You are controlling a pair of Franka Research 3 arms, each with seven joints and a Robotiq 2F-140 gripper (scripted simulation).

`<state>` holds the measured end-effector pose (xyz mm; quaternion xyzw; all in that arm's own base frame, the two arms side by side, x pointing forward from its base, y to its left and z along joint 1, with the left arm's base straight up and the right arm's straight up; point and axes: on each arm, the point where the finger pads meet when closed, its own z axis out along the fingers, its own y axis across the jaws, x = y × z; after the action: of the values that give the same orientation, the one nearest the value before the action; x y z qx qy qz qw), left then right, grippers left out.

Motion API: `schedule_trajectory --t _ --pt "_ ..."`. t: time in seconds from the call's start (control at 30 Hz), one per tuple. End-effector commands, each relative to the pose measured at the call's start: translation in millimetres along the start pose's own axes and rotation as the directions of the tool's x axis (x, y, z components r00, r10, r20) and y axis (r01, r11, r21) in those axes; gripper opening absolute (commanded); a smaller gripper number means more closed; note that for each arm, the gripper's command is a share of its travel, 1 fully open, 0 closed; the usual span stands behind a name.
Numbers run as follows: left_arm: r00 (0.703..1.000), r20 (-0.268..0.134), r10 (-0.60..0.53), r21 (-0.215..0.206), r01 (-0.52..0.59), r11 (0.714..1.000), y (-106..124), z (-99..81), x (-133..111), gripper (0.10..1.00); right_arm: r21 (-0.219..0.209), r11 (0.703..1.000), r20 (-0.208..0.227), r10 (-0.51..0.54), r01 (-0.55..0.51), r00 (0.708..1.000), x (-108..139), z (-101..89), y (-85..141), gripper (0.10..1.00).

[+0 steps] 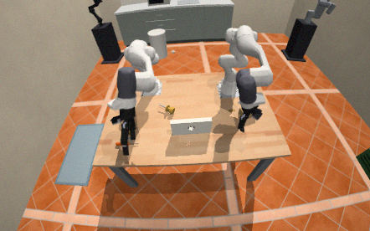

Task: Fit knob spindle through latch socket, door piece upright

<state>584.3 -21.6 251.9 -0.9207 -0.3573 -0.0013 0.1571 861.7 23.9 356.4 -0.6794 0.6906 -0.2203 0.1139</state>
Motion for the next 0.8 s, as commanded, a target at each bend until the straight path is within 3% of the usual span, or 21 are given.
schedule_trajectory --t 0.0,0.03,0.07,0.1,0.3,0.77 --pt "1.0 0.001 -0.01 -0.003 0.01 1.0 1 0.0 1 1.0 -0.026 0.998 -0.005 -0.062 0.062 0.998 48 0.1 11 1.0" --pt "1.0 0.001 -0.01 -0.003 0.01 1.0 1 0.0 1 1.0 -0.026 0.998 -0.005 -0.062 0.062 0.998 48 0.1 11 1.0" --pt "1.0 0.001 -0.01 -0.003 0.01 1.0 1 0.0 1 1.0 -0.046 0.998 -0.019 -0.042 0.041 0.999 85 0.2 19 1.0" --pt "1.0 0.001 -0.01 -0.003 0.01 1.0 1 0.0 1 1.0 -0.057 0.998 -0.026 -0.031 0.029 0.999 105 -0.1 23 1.0" --pt "1.0 0.001 -0.01 -0.003 0.01 1.0 1 0.0 1 1.0 -0.098 0.995 -0.053 0.013 -0.018 0.999 182 -3.8 46 1.0" --pt "1.0 0.001 -0.01 -0.003 0.01 1.0 1 0.0 1 1.0 -0.14 0.988 -0.079 0.06 -0.071 0.995 260 -12.1 78 1.0"
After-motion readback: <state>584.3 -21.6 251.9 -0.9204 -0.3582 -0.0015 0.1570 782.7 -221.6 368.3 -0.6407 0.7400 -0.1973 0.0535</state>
